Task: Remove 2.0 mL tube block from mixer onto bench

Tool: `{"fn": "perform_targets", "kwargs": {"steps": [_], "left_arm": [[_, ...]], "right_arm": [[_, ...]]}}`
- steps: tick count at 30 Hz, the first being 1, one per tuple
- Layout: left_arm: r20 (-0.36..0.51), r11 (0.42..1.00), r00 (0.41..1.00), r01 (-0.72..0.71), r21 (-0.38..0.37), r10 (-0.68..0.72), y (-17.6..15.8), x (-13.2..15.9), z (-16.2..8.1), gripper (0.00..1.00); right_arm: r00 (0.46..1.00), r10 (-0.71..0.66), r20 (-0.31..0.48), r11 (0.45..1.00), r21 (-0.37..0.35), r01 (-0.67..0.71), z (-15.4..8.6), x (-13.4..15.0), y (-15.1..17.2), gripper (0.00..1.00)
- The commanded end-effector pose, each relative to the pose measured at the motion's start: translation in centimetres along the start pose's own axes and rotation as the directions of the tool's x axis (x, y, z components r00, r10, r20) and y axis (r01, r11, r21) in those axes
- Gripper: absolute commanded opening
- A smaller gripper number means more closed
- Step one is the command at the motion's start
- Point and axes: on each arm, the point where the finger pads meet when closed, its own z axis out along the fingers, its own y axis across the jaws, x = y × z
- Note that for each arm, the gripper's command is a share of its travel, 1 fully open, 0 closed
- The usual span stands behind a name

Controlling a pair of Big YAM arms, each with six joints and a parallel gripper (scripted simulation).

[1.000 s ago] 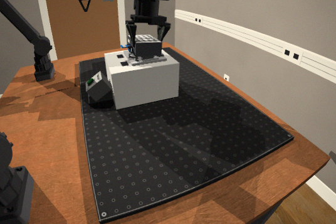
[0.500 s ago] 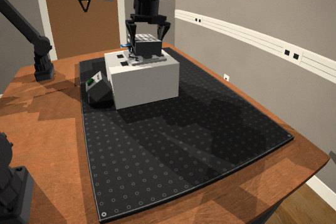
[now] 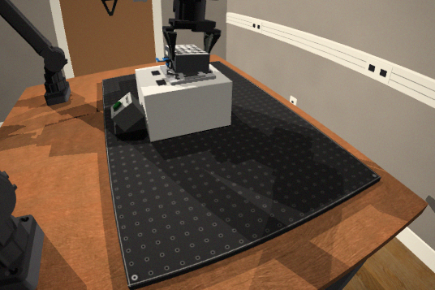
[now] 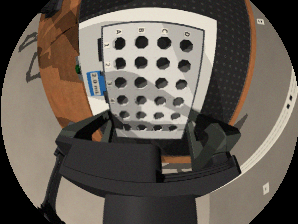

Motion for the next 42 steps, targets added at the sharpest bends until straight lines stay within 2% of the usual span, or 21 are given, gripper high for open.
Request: {"fn": "perform_targets", "kwargs": {"steps": [1,19,34,42], "left_arm": [[0.051,1.000,0.999,-0.006,-0.010,0.006,0.1,-0.9,-2.1,0.00],[0.066,1.000,0.998,-0.006,-0.011,0.007,0.1,-1.1,-2.7,0.00],[0.005,1.000,1.000,-0.007,-0.002,0.007,-0.1,0.1,-0.3,0.00],[0.008,1.000,1.000,-0.007,-0.003,0.007,-0.1,0.1,-0.4,0.00]], "right_arm": [[0.994,-0.027,0.102,0.991,0.134,0.013,-7.4,-2.0,-1.7,0.00],[0.993,-0.028,0.112,0.989,0.148,0.011,-8.4,-1.8,-1.4,0.00],[0.993,-0.028,0.112,0.989,0.151,0.010,-8.6,-1.8,-1.3,0.00],[0.994,-0.012,0.104,0.989,0.150,-0.004,-8.9,-1.6,-0.8,0.00]]}}
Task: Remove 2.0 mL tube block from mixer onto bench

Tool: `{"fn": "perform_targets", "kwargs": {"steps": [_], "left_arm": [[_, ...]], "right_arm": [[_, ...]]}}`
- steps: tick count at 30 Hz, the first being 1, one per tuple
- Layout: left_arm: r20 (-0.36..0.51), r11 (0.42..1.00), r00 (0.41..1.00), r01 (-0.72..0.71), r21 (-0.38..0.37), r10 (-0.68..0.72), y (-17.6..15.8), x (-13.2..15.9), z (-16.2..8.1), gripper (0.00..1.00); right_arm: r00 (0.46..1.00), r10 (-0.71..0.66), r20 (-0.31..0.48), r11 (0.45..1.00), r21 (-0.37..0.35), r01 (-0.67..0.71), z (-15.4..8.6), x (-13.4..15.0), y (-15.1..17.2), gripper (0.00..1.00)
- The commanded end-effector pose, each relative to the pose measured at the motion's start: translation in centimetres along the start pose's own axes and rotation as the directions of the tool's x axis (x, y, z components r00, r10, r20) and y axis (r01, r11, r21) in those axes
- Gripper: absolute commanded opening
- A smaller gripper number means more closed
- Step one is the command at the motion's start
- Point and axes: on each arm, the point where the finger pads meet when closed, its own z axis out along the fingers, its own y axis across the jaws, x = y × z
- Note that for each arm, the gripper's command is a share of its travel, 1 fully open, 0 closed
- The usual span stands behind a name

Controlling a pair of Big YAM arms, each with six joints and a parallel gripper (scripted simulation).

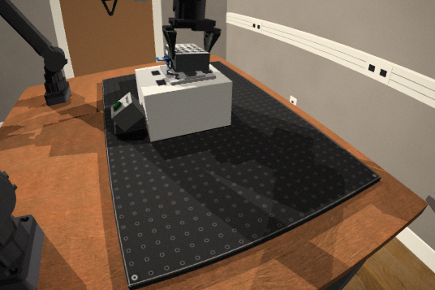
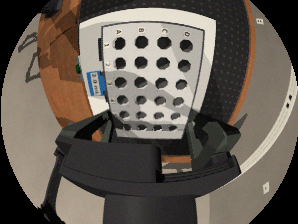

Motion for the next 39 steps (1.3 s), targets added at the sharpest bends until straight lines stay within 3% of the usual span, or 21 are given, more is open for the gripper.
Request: {"fn": "perform_targets", "kwargs": {"steps": [1,28,39], "left_arm": [[0.012,1.000,1.000,-0.007,-0.003,0.007,-0.1,0.0,-0.5,0.00],[0.062,1.000,0.998,-0.007,-0.010,0.007,0.0,-1.1,-2.5,0.00],[0.050,1.000,0.999,-0.007,-0.008,0.008,0.0,-0.8,-2.0,0.00]], "right_arm": [[0.995,-0.009,0.103,0.990,0.144,-0.006,-8.7,-1.7,-0.8,0.00],[0.995,-0.007,0.100,0.988,0.154,-0.008,-9.5,-1.5,-0.3,0.00],[0.995,-0.008,0.095,0.991,0.137,-0.005,-7.2,-2.4,-1.3,0.00]]}}
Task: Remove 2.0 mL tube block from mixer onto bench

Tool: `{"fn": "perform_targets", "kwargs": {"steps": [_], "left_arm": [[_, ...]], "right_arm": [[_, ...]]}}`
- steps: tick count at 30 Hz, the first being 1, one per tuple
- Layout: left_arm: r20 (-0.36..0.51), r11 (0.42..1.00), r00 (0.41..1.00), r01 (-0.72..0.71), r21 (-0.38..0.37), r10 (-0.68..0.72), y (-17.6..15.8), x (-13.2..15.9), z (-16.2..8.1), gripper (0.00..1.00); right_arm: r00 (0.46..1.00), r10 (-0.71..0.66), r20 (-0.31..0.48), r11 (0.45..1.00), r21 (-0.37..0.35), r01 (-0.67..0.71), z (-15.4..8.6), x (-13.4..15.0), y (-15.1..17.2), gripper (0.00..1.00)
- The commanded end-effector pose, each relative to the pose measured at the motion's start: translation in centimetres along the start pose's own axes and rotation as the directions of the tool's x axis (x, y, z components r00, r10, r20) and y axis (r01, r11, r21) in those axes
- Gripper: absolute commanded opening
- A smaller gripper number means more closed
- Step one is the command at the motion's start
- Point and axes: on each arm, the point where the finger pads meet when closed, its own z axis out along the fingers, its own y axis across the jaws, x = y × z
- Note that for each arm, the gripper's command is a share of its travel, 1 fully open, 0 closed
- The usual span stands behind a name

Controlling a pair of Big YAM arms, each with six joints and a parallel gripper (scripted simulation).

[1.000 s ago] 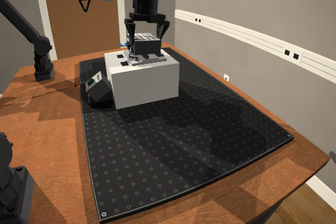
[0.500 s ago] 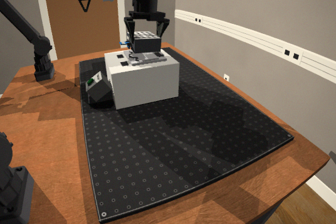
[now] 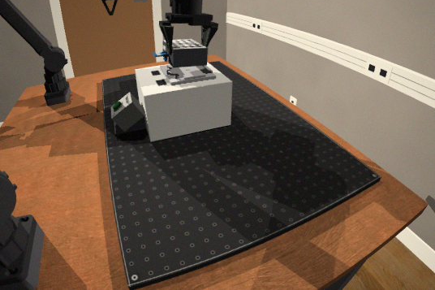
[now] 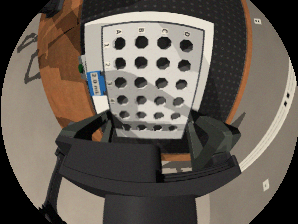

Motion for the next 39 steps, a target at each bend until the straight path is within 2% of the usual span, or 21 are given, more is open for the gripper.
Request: {"fn": "perform_targets", "kwargs": {"steps": [1,6,17,25,39], "left_arm": [[0.042,1.000,0.999,-0.007,-0.007,0.008,0.0,-0.7,-1.7,0.00],[0.031,1.000,1.000,-0.008,-0.005,0.008,-0.1,-0.4,-1.2,0.00],[-0.001,1.000,1.000,-0.008,0.000,0.008,-0.2,0.2,0.0,0.00],[0.017,1.000,1.000,-0.008,-0.003,0.008,-0.1,-0.1,-0.7,0.00],[0.051,1.000,0.999,-0.008,-0.008,0.008,0.0,-0.9,-2.0,0.00]], "right_arm": [[0.996,0.000,0.093,0.993,0.118,-0.011,-5.9,-2.0,-2.2,0.00],[0.996,0.013,0.087,0.992,0.124,-0.024,-5.8,-1.3,-2.7,0.00],[0.997,-0.001,0.079,0.993,0.118,-0.008,-5.8,-1.0,-0.8,0.00],[0.998,-0.003,0.057,0.996,0.086,-0.002,-5.1,-0.6,0.3,0.00],[0.996,0.012,0.092,0.990,0.135,-0.024,-6.5,-0.3,-1.2,0.00]]}}
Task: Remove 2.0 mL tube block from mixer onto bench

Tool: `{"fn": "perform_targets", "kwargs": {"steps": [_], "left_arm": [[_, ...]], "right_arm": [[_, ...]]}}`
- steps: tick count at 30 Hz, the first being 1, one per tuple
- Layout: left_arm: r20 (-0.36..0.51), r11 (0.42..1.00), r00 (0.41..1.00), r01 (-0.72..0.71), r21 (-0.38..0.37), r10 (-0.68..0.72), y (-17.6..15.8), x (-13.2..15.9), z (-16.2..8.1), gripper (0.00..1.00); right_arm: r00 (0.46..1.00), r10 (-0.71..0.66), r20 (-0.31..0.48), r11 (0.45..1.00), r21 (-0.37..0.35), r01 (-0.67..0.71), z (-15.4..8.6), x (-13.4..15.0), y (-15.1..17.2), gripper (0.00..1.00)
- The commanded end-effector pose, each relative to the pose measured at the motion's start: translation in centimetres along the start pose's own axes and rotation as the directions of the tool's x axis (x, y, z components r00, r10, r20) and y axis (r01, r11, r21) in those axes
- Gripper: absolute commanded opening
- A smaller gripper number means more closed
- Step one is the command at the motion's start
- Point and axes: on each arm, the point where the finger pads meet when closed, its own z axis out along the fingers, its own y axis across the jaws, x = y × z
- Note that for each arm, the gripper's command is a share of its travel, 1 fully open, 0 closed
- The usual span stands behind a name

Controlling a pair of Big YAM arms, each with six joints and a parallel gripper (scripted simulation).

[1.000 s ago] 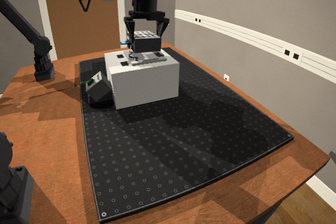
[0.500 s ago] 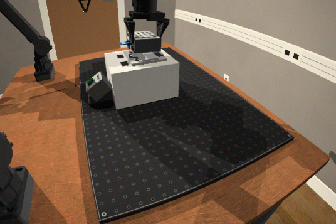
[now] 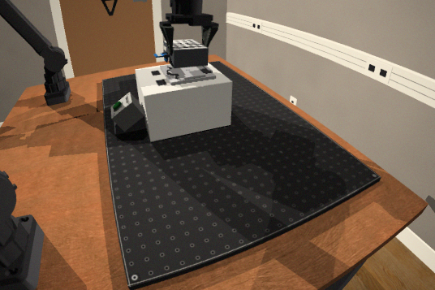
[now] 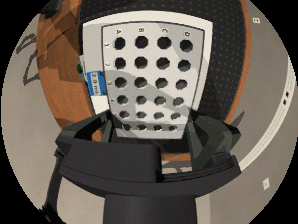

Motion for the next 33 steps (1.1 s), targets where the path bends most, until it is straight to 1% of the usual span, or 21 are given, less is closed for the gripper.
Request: {"fn": "perform_targets", "kwargs": {"steps": [1,8,12,16,18,21,28,33], "left_arm": [[0.055,1.000,0.998,-0.008,-0.008,0.008,0.0,-0.9,-2.1,0.00],[0.062,1.000,0.998,-0.008,-0.009,0.008,0.0,-1.1,-2.4,0.00],[0.066,1.000,0.998,-0.008,-0.010,0.008,0.0,-1.2,-2.6,0.00],[0.069,1.000,0.998,-0.008,-0.010,0.008,0.0,-1.2,-2.7,0.00],[0.069,1.000,0.998,-0.008,-0.010,0.008,0.0,-1.2,-2.7,0.00],[0.055,1.000,0.998,-0.008,-0.008,0.009,-0.1,-0.9,-2.1,0.00],[0.028,1.000,1.000,-0.009,-0.004,0.009,-0.2,-0.4,-1.0,0.00],[0.008,1.000,1.000,-0.009,-0.001,0.009,-0.2,0.0,-0.3,0.00]], "right_arm": [[0.996,0.011,0.092,0.992,0.122,-0.022,-6.6,-0.5,-1.2,0.00],[0.997,0.003,0.071,0.995,0.101,-0.010,-4.8,-1.1,-1.0,0.00],[0.998,0.000,0.064,0.996,0.085,-0.005,-4.1,-1.0,-0.4,0.00],[0.997,-0.006,0.078,0.994,0.108,-0.003,-5.2,-1.3,-0.3,0.00],[0.997,-0.006,0.078,0.994,0.108,-0.003,-5.2,-1.3,-0.3,0.00],[0.996,-0.006,0.088,0.992,0.124,-0.005,-5.9,-1.4,-0.6,0.00],[0.997,0.015,0.080,0.993,0.113,-0.024,-6.5,-0.2,-0.8,0.00],[0.996,0.013,0.090,0.992,0.125,-0.024,-7.0,-0.3,-0.9,0.00]]}}
